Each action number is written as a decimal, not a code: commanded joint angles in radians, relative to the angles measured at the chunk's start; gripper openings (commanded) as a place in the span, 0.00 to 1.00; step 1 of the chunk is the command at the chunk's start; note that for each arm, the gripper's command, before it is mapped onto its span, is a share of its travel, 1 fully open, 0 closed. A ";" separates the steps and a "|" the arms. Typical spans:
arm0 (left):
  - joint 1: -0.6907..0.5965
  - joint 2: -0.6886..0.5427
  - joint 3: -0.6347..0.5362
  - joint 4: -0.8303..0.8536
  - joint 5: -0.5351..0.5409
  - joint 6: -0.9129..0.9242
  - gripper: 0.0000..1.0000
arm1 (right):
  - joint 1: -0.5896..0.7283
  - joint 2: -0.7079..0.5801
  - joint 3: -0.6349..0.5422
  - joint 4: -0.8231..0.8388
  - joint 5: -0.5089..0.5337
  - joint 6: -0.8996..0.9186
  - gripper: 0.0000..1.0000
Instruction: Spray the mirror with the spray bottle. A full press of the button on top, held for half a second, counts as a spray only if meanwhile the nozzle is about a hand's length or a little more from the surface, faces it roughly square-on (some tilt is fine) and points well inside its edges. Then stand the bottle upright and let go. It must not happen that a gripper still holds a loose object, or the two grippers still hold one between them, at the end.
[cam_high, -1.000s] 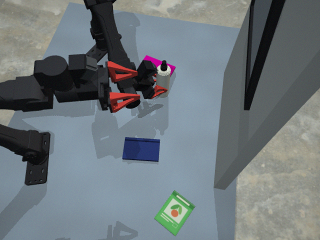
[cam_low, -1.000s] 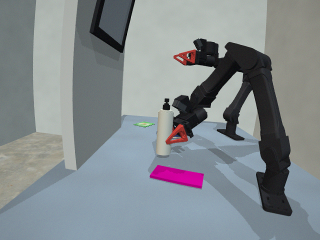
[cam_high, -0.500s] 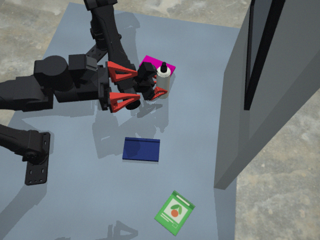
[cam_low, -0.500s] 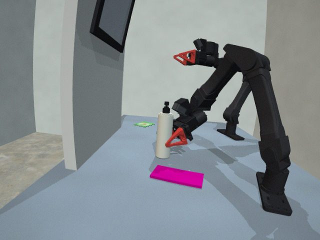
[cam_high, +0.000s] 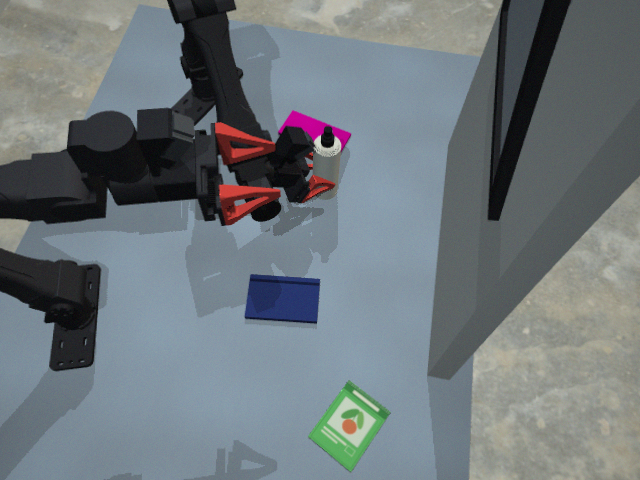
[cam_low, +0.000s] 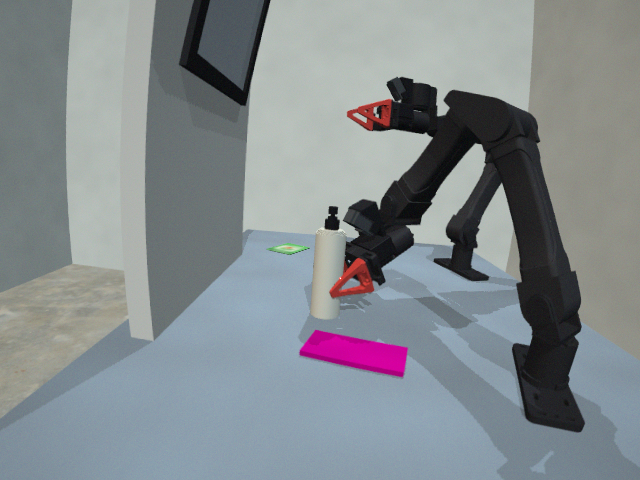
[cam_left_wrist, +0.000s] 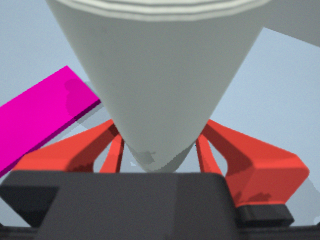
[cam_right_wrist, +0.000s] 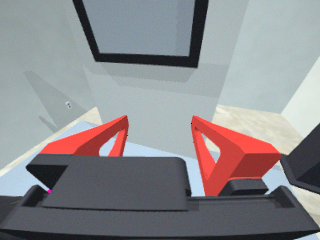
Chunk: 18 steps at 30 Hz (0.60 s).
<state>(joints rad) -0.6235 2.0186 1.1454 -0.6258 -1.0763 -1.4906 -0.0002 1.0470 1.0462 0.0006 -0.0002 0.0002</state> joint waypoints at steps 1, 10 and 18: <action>0.006 0.001 -0.020 0.016 -0.037 0.009 0.00 | -0.004 -0.013 0.009 -0.010 0.000 -0.002 0.76; -0.002 -0.005 0.030 -0.005 -0.049 0.013 0.67 | -0.004 -0.013 0.009 -0.010 0.000 -0.002 0.76; -0.001 -0.042 0.032 -0.026 -0.048 0.014 0.67 | -0.004 -0.013 0.009 -0.010 0.000 -0.002 0.76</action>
<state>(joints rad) -0.6235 2.0182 1.1442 -0.6239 -1.0966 -1.4857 -0.0002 1.0470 1.0462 0.0006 -0.0002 0.0002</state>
